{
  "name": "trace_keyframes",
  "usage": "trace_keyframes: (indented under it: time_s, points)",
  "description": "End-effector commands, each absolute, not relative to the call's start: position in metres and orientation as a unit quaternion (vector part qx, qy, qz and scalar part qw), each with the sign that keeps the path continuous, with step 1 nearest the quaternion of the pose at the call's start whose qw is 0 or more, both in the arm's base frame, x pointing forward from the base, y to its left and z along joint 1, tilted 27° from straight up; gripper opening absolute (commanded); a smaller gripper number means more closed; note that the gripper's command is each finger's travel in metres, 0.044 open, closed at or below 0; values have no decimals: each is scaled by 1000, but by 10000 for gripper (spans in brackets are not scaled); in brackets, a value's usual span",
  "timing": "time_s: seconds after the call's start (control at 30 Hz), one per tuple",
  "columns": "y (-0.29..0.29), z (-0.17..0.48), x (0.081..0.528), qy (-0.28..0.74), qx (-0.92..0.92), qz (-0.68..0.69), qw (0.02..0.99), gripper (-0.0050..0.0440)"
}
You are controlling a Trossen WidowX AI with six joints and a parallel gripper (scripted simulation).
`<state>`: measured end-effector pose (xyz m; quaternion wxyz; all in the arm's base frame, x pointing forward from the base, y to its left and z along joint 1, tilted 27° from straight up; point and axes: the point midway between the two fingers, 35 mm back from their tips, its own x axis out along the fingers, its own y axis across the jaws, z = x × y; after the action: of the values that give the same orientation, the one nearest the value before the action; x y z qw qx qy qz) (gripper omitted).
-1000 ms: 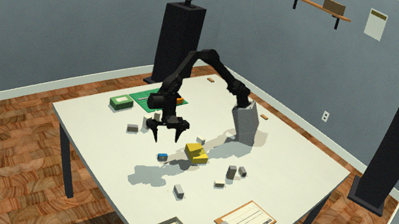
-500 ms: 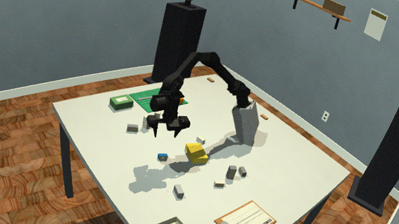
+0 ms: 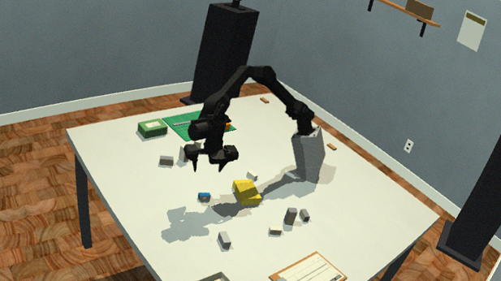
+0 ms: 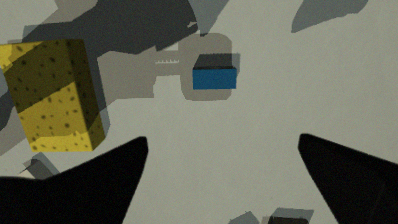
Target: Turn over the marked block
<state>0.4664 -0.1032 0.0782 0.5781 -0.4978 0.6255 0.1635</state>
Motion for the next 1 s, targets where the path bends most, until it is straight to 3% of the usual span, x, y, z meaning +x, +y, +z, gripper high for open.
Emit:
trace_keyframes:
  time_s: [0.0, 0.67, 0.97]
  points:
    - [-102, 85, 470, 620, -500, 158, 583, 440]
    - [-103, 85, 471, 620, -500, 157, 584, 440]
    - [-115, 27, 494, 622, -494, 156, 587, 440]
